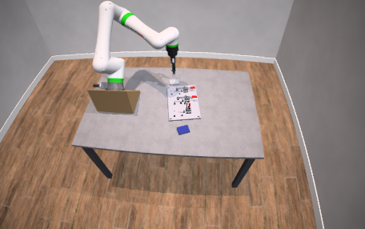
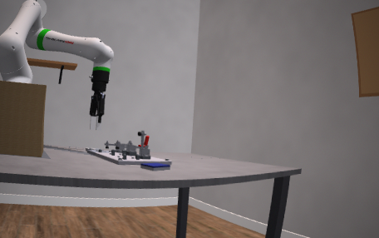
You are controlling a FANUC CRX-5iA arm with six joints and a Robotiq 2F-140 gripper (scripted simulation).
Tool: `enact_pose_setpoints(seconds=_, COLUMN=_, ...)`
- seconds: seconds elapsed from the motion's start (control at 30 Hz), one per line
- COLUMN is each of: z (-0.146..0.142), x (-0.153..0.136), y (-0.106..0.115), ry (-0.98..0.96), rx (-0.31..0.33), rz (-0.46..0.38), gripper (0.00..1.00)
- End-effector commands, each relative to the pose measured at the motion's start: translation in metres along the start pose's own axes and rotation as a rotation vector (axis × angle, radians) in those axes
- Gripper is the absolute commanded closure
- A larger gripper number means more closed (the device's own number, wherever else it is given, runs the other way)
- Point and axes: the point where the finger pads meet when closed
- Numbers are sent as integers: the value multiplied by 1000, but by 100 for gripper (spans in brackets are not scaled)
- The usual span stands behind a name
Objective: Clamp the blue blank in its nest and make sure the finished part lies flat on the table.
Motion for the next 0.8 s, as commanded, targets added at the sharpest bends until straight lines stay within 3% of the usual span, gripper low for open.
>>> enact_pose_setpoints(seconds=0.0, z=0, x=0, y=0, ry=0, rx=0, rz=0, gripper=46)
enact_pose_setpoints(seconds=0.03, z=0, x=0, y=0, ry=0, rx=0, rz=0, gripper=42)
enact_pose_setpoints(seconds=0.77, z=0, x=0, y=0, ry=0, rx=0, rz=0, gripper=42)
Point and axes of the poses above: the point where the finger pads meet when closed, its own y axis back along the fingers, its own z axis across the jaws, x = y × z, and after that the axes turned 10 degrees about y, right-handed
